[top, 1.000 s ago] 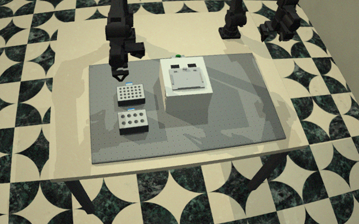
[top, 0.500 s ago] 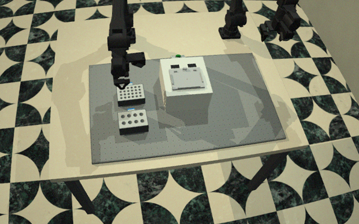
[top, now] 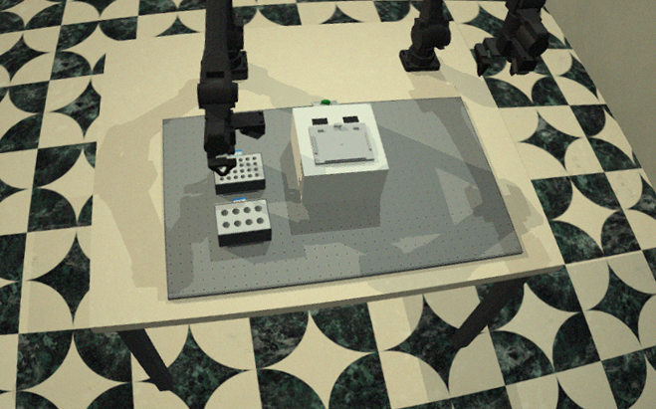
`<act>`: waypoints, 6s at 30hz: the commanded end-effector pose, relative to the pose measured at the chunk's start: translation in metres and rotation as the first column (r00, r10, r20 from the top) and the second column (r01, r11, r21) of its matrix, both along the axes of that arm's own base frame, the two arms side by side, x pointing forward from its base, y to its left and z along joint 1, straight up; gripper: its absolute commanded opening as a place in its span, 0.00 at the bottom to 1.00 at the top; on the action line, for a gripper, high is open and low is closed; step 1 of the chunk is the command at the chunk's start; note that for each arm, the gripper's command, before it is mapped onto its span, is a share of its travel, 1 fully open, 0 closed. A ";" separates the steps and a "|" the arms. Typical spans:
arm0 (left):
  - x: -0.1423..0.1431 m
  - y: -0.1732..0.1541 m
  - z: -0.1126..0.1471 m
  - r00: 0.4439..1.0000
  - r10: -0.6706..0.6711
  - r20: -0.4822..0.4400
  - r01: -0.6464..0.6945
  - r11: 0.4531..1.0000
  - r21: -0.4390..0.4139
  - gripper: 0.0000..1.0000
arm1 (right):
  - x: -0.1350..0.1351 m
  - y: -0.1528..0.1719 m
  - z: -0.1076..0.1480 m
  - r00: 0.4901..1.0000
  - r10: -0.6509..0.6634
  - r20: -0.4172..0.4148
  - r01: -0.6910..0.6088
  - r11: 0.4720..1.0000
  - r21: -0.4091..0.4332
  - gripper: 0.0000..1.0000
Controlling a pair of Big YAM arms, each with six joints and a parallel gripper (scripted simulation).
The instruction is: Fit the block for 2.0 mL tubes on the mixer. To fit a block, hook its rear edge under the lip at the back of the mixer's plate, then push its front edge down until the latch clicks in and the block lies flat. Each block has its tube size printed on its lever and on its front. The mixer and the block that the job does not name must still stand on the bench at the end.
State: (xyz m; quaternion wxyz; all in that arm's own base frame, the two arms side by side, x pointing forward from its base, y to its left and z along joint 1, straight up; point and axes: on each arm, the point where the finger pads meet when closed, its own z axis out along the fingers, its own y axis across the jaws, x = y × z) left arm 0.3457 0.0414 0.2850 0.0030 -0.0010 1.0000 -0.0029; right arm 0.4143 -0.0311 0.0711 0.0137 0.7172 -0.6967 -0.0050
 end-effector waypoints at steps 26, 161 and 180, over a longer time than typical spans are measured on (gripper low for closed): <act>0.011 0.000 0.016 0.999 -0.003 0.034 0.003 1.000 0.003 1.00 | 0.016 0.010 -0.019 1.000 0.007 0.015 -0.007 1.000 -0.004 1.00; -0.006 0.003 -0.004 1.000 0.003 -0.024 -0.003 1.000 -0.002 1.00 | 0.011 0.003 -0.023 1.000 -0.001 -0.001 0.001 1.000 -0.001 1.00; 0.014 0.004 0.020 0.998 -0.003 0.065 0.003 1.000 0.010 1.00 | 0.031 0.003 -0.008 0.999 0.002 0.043 -0.002 1.000 -0.003 1.00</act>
